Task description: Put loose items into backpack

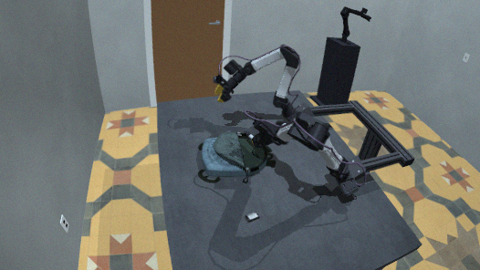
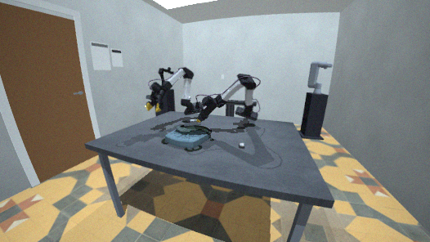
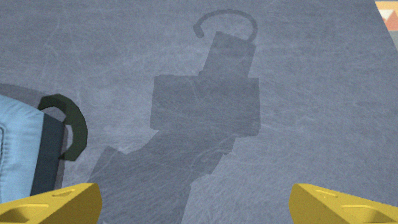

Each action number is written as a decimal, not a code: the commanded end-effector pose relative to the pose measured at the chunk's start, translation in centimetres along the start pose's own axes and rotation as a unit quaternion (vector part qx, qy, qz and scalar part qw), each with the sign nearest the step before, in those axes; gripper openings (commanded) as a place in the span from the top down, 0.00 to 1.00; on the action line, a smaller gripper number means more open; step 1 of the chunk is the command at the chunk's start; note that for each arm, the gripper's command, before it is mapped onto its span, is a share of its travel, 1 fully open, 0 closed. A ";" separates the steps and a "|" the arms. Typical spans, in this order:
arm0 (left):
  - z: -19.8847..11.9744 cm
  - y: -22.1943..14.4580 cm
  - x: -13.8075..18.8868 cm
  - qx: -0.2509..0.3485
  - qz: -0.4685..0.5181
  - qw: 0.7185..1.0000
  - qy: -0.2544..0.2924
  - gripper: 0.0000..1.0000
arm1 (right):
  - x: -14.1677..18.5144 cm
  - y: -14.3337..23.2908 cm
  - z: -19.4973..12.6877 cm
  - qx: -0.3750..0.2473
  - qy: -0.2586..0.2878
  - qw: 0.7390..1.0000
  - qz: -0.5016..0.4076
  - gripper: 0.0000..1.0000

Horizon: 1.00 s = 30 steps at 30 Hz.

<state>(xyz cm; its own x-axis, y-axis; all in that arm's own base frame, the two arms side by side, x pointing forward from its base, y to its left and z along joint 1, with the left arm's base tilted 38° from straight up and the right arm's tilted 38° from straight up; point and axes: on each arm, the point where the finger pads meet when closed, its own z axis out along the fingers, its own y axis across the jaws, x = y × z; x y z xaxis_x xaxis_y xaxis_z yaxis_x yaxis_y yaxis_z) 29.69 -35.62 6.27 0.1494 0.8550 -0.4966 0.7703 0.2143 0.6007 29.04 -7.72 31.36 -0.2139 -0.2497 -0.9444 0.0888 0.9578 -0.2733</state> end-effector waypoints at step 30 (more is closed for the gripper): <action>1.0 2.6 -0.7 -0.011 0.003 0.999 -0.030 0.85 | -0.5 0.0 -0.2 0.000 -0.008 1.000 -0.003 0.10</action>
<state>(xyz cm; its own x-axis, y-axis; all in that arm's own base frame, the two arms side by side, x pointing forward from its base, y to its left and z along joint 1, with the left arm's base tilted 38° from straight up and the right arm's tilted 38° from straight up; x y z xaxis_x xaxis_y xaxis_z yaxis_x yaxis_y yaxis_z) 31.52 -35.35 4.67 0.1636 0.8547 -0.4927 0.7765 0.1965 0.5987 29.04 -7.72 31.36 -0.2139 -0.2497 -0.9444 0.0888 0.9578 -0.2733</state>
